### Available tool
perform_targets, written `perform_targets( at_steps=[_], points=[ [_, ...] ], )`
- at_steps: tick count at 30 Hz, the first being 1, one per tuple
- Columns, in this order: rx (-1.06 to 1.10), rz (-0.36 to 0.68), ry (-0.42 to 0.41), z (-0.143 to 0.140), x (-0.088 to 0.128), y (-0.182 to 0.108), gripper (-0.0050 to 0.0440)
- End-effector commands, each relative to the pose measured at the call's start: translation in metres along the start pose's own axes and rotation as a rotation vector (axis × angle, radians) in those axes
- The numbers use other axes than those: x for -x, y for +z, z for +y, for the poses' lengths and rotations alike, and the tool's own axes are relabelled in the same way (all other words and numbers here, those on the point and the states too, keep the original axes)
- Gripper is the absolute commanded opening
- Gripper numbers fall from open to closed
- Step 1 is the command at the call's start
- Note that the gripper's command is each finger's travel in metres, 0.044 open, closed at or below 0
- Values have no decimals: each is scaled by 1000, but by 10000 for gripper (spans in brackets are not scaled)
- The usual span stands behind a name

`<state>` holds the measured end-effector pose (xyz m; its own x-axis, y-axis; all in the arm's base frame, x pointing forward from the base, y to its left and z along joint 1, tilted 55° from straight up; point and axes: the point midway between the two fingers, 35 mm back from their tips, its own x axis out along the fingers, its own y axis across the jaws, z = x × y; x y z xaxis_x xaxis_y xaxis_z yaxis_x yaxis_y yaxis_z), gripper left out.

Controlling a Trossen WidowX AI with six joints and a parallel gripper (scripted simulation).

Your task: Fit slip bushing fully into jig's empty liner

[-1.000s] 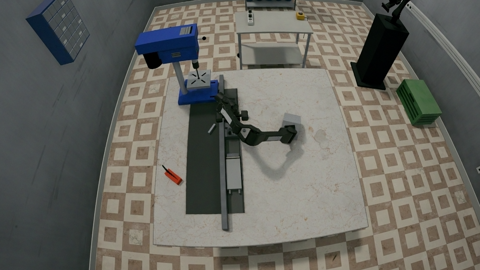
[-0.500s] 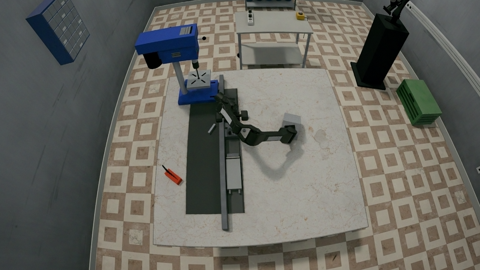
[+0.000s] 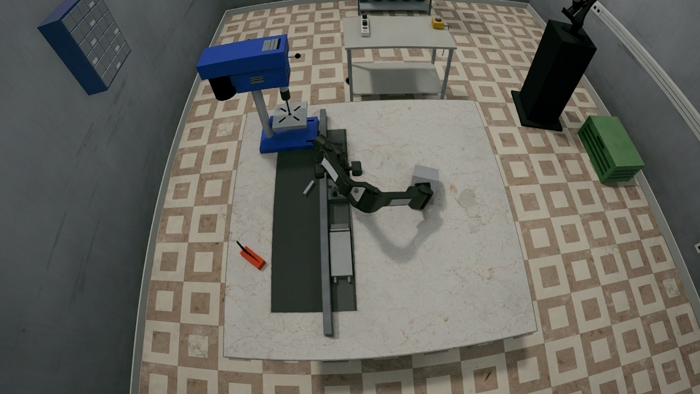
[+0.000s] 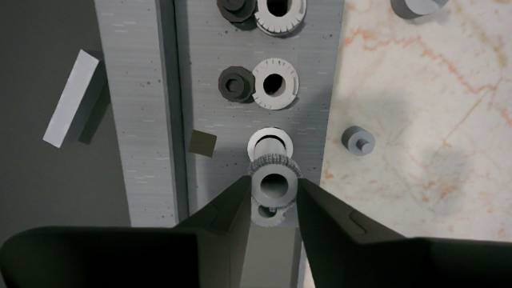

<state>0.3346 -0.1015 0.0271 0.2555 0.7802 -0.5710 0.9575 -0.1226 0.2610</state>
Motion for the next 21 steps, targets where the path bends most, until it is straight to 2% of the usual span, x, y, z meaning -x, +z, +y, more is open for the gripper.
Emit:
perform_targets(
  at_steps=[1,21],
  points=[
    [11,-8,11,3,4,-1,-50],
    [11,-8,11,3,4,-2,-50]
  ],
)
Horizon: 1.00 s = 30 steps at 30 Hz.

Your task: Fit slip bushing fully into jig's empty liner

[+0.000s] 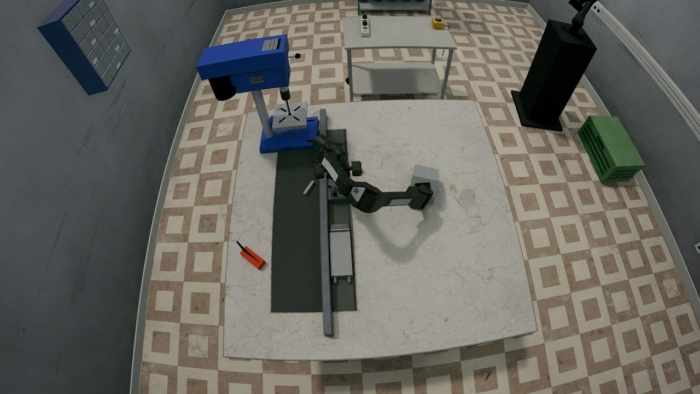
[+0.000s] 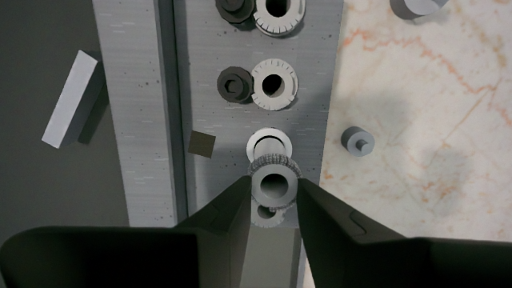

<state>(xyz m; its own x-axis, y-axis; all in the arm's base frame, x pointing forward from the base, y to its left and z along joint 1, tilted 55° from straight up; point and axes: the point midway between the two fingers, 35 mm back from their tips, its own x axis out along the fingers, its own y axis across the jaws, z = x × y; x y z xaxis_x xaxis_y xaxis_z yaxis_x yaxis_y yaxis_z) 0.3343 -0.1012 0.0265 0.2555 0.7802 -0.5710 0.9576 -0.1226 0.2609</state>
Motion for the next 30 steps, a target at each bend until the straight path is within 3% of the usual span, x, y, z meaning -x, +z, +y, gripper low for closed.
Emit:
perform_targets(
  at_steps=[1,30],
  points=[
    [11,-8,11,3,4,-2,-50],
    [14,-12,15,4,6,-4,-50]
  ],
)
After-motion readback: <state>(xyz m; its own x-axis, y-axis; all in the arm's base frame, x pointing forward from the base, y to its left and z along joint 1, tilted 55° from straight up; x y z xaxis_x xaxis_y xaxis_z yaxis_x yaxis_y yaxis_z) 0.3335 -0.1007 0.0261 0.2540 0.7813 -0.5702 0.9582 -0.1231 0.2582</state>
